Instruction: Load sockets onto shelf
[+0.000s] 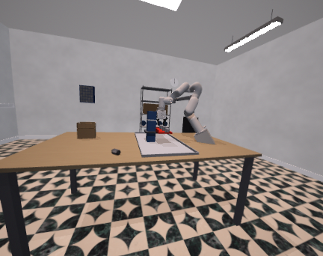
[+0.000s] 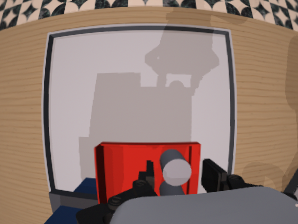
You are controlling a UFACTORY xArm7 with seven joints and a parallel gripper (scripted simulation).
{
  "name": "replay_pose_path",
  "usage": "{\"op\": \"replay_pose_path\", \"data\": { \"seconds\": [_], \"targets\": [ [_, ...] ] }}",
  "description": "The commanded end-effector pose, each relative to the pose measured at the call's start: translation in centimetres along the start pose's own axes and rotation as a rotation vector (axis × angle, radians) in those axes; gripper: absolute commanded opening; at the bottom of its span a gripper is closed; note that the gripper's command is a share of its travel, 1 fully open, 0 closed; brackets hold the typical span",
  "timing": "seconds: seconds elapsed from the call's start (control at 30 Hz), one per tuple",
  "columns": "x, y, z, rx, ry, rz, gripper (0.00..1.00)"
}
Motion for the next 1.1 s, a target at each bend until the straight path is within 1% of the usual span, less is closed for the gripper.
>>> {"op": "replay_pose_path", "data": {
  "seconds": [0.0,0.13,0.37,0.97,1.0,1.07],
  "targets": [
    [0.1,-0.2,-0.1,0.005,0.002,0.0,0.61],
    [0.1,-0.2,0.0,0.005,0.002,0.0,0.61],
    [0.1,-0.2,1.6,0.005,0.002,0.0,0.61],
    [0.1,-0.2,1.9,0.005,0.002,0.0,0.61],
    [0.1,-0.2,1.9,0.005,0.002,0.0,0.0],
    [0.1,-0.2,1.9,0.005,0.002,0.0,0.0]
  ]
}}
Point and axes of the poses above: the point where the finger pads meet when closed, its own z axis out along the fingers, its own y axis across the jaws, x = y × z, the point moved 4 cm from there along -z, back along the fingers, and after that the axes turned 12 degrees about -z, right-handed, at the moved point
